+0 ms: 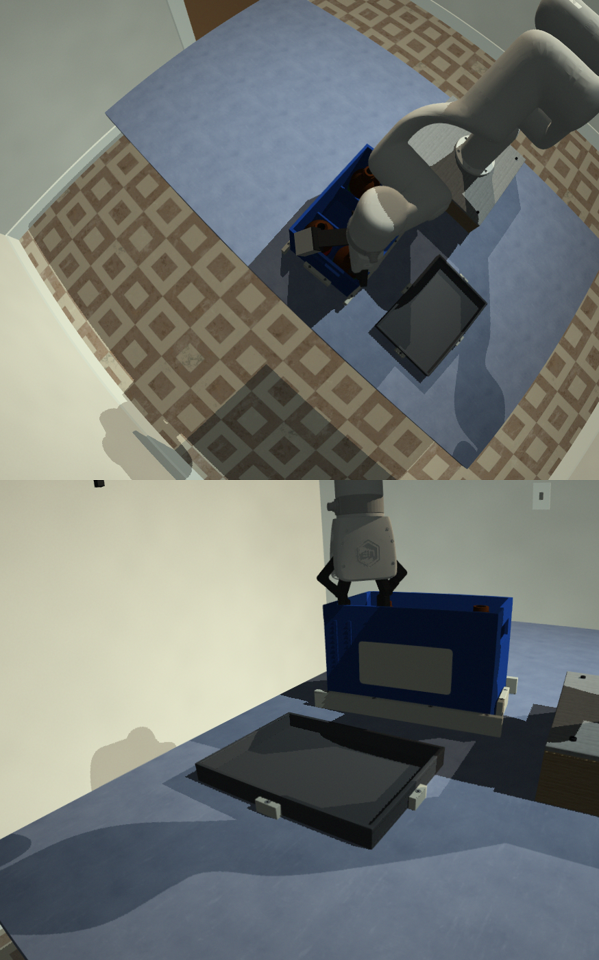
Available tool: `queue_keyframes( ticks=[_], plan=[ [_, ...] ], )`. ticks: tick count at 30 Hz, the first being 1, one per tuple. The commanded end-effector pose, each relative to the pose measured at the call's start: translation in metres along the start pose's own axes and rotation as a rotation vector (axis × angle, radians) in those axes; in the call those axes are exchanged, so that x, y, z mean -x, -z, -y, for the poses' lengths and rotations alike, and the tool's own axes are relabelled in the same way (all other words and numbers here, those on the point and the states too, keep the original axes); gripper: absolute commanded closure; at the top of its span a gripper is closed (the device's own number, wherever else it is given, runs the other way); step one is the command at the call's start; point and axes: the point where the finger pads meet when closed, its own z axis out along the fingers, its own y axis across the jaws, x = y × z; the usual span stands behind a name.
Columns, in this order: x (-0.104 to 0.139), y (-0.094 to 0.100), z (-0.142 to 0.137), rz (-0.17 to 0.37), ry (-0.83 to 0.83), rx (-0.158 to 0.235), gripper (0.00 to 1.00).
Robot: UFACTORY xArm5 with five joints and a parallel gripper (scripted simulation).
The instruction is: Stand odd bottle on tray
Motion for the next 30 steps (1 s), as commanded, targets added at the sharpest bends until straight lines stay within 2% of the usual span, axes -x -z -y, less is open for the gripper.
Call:
queue_keyframes(
  ticks=[1,20,21,30],
  plan=[
    [-0.0011,0.0003,0.0008,-0.004,0.0,-0.002,0.35],
    [-0.0011,-0.0005,0.0008,-0.004,0.0,-0.002,0.35],
    [-0.0011,-0.0005,0.0008,-0.004,0.0,-0.002,1.0],
    [-0.0011,-0.0005,0.0008,-0.004,0.0,-0.002,1.0]
  ],
)
